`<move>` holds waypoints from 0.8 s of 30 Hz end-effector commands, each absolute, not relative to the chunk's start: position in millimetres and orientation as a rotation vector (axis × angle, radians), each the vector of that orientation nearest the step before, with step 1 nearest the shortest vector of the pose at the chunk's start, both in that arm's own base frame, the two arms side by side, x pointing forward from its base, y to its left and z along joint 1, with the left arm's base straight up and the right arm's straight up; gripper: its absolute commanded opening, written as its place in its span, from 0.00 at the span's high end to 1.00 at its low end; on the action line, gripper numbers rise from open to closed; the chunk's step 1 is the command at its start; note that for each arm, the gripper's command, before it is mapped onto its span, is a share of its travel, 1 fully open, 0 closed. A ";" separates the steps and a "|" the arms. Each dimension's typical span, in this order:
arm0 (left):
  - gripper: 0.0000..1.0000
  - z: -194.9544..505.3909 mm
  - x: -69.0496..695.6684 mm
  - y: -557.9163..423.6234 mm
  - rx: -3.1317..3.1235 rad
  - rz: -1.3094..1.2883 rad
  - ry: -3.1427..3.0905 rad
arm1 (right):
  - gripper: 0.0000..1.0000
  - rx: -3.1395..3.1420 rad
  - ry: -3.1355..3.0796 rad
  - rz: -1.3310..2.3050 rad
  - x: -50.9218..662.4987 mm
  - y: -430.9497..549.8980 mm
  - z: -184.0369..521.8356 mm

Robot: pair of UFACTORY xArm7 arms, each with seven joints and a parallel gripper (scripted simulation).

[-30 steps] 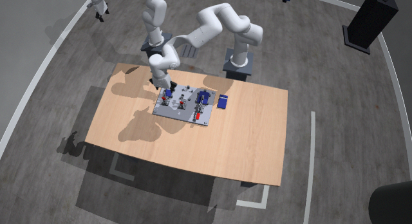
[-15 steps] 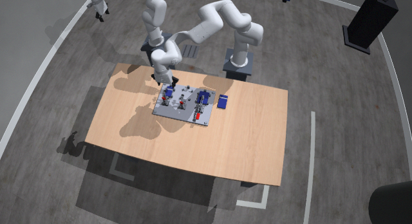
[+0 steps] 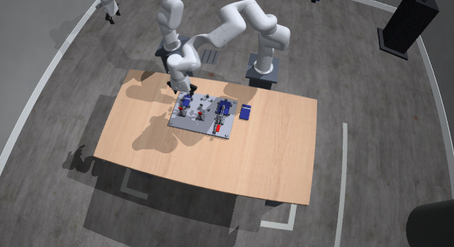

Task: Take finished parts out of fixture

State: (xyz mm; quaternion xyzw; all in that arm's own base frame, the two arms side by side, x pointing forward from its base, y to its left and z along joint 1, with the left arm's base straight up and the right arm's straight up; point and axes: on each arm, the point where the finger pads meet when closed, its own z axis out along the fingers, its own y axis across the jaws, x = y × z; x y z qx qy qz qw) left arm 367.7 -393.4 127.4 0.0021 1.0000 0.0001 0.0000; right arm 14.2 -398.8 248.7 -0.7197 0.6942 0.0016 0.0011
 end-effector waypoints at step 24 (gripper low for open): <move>0.00 81.7 368.5 -394.5 0.007 -0.005 3.138 | 0.00 -2.261 2.181 0.000 14.4 -399.7 250.0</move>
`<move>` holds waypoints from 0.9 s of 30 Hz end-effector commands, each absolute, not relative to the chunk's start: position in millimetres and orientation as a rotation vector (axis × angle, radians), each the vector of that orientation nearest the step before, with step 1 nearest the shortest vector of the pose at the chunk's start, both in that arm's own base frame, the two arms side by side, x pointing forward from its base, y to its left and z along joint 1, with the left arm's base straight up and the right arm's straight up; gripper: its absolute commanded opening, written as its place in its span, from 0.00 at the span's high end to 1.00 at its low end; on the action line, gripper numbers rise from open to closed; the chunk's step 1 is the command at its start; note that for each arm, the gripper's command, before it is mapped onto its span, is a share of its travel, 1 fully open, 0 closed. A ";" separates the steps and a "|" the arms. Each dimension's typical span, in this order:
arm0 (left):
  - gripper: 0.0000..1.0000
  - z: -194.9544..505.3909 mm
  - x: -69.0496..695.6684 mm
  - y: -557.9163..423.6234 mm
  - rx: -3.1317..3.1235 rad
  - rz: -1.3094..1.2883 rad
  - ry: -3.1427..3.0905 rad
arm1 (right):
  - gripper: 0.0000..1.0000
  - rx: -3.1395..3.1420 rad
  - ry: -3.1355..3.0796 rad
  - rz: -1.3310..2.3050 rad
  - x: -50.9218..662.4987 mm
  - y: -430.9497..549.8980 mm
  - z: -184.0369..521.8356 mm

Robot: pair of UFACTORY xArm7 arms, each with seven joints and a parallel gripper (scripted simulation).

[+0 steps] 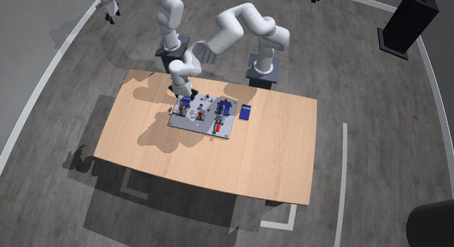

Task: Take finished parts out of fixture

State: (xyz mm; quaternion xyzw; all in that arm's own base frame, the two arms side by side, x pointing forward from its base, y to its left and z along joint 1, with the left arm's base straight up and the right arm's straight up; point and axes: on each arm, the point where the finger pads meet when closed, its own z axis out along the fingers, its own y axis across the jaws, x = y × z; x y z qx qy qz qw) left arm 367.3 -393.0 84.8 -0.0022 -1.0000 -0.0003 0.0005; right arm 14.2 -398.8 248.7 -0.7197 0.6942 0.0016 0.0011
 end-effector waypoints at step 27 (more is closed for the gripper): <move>0.00 78.3 368.5 -394.6 -0.007 0.005 -3.145 | 0.00 -2.261 2.181 0.000 14.4 -399.7 250.0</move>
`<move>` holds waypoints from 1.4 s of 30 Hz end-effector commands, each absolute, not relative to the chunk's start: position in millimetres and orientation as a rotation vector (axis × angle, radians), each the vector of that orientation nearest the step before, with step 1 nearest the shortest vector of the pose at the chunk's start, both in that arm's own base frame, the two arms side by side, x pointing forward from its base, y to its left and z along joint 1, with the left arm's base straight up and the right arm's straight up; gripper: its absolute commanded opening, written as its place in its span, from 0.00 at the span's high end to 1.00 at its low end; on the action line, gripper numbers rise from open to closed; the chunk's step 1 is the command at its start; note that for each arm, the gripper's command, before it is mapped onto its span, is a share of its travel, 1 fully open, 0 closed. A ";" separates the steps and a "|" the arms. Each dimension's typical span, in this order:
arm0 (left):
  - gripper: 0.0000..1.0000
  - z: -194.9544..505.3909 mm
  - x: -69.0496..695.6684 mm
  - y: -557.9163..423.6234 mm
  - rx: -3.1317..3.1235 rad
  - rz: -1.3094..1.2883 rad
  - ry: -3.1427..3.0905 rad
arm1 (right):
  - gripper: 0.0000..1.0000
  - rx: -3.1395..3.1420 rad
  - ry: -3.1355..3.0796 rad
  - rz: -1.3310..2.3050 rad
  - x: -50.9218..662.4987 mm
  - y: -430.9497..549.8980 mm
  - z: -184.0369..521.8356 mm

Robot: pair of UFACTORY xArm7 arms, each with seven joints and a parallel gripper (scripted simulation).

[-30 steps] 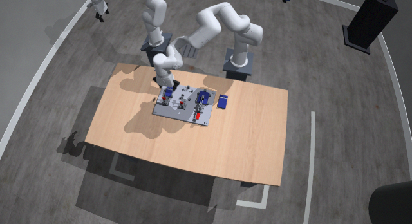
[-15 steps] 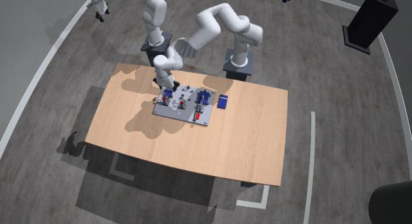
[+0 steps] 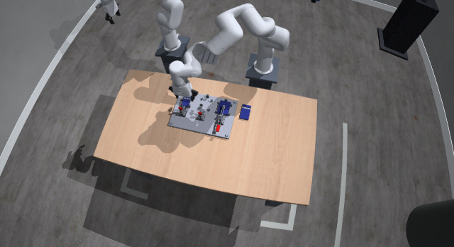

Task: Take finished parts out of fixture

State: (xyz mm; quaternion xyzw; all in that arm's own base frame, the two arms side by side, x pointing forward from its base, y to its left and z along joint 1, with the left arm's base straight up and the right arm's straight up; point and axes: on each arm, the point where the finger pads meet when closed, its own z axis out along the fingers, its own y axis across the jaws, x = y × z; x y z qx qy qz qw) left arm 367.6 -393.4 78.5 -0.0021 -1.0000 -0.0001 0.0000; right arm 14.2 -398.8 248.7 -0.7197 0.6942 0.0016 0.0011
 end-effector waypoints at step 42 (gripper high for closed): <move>0.00 43.5 368.6 -394.7 -0.007 0.005 -3.145 | 0.00 -2.261 2.181 0.000 14.4 -399.7 250.0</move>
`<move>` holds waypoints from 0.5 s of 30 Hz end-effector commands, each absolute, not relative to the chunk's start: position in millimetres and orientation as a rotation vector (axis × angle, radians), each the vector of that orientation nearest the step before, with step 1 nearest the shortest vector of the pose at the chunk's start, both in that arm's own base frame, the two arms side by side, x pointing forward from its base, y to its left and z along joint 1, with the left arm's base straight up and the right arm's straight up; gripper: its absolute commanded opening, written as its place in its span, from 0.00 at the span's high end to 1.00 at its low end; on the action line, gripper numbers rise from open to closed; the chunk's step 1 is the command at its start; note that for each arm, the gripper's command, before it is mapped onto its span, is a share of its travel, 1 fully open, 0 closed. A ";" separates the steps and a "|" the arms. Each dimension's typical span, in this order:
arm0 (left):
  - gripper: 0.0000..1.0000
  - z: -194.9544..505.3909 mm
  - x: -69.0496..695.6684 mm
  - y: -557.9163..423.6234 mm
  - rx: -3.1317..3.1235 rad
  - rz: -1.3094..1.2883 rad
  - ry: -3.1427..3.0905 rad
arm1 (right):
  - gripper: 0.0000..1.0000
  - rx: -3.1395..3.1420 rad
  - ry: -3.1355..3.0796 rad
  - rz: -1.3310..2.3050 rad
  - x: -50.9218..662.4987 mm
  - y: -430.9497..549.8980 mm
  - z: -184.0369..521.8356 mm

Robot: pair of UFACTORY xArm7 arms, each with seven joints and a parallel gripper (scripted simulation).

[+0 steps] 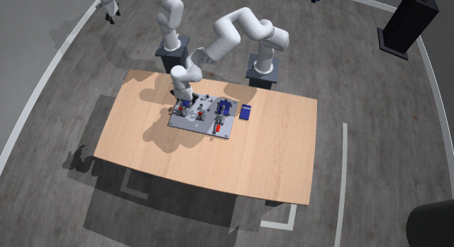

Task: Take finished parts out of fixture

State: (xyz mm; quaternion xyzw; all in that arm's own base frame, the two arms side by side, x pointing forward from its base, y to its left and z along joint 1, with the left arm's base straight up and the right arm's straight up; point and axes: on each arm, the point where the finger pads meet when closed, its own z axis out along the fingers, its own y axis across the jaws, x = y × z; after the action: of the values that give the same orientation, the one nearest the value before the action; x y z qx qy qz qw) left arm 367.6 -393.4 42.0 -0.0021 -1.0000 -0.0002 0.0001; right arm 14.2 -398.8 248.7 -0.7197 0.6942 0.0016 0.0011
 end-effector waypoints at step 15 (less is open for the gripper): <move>1.00 43.5 368.6 -394.7 -0.007 0.005 -3.145 | 0.00 -2.261 2.181 0.000 14.4 -399.7 250.0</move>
State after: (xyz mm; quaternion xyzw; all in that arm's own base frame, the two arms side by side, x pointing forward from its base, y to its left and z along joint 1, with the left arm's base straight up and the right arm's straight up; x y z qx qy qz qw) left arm 367.6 -393.4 41.8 -0.0021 -1.0000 -0.0002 0.0001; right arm 14.2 -398.8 248.7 -0.7197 0.6942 0.0016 0.0011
